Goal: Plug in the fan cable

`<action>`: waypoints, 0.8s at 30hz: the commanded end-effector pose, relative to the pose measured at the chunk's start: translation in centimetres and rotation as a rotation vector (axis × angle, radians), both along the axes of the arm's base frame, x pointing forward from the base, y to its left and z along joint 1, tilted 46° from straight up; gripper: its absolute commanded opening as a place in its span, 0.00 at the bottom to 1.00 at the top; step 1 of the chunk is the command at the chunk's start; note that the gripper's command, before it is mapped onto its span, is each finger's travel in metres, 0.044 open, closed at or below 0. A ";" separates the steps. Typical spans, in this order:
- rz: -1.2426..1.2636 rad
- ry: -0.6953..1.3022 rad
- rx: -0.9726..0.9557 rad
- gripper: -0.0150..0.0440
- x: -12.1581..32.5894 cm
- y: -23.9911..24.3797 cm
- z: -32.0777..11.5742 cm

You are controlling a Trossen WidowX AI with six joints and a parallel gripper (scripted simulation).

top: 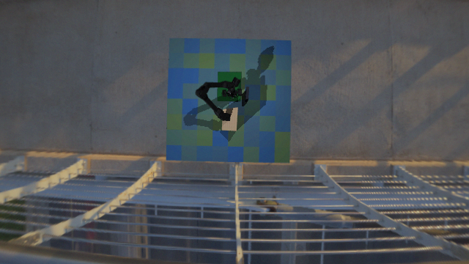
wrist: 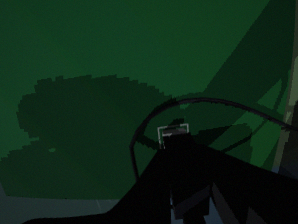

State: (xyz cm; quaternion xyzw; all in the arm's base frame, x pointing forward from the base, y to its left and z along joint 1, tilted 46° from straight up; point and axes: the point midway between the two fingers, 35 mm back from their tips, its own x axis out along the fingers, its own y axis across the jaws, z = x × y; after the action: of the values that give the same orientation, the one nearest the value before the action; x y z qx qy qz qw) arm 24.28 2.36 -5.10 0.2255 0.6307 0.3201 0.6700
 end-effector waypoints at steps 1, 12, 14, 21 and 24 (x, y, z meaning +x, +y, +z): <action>-0.002 0.004 0.005 0.25 -0.1 0.4 -0.2; 0.000 -0.001 0.001 0.48 0.0 0.3 -0.3; 0.000 -0.001 0.001 0.57 0.0 0.3 -0.3; -0.001 0.000 0.000 0.69 0.1 -0.4 0.3; -0.002 0.003 0.001 0.69 0.1 -3.1 2.8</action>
State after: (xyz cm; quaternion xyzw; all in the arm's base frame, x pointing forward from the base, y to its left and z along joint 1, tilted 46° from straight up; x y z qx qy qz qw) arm 23.80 1.74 -4.38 0.2310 0.6383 0.3227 0.6596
